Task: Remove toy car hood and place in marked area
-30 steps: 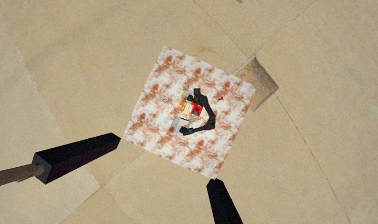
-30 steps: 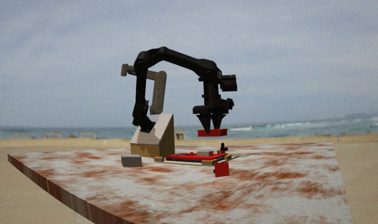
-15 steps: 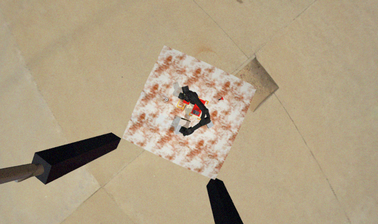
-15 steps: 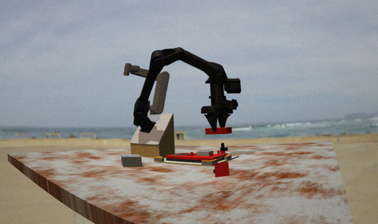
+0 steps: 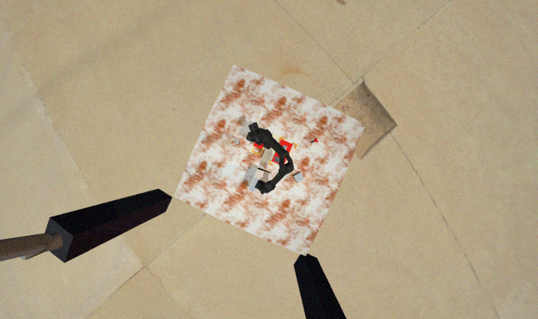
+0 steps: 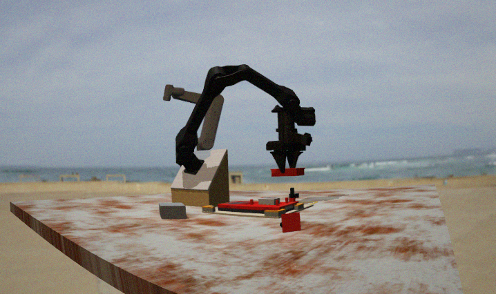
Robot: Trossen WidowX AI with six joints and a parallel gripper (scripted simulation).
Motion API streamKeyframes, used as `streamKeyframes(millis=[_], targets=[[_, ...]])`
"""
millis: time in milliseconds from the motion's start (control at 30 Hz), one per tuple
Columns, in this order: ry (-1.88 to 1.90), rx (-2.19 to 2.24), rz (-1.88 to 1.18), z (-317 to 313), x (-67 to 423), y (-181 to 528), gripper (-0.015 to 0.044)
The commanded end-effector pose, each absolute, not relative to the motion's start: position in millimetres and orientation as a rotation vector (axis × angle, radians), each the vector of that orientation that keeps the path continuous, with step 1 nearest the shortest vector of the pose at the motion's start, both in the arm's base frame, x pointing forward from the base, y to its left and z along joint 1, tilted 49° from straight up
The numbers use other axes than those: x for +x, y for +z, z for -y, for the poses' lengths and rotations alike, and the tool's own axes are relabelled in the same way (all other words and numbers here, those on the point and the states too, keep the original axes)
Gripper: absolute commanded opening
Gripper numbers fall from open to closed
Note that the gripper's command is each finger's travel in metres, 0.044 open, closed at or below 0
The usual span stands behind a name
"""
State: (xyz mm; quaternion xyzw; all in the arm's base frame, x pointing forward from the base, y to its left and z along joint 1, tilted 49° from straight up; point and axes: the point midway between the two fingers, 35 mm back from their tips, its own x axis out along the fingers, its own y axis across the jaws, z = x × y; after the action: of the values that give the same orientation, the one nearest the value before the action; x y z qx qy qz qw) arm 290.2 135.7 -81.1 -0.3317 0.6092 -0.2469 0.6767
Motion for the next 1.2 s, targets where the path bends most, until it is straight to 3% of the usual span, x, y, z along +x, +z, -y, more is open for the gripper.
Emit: streamKeyframes(millis=[0, 1167], targets=[[-0.555, -0.735, -1.367, -136, 291, -84, 0.0000], [-0.553, -0.735, -1.367, -115, 297, -104, 0.0000]])
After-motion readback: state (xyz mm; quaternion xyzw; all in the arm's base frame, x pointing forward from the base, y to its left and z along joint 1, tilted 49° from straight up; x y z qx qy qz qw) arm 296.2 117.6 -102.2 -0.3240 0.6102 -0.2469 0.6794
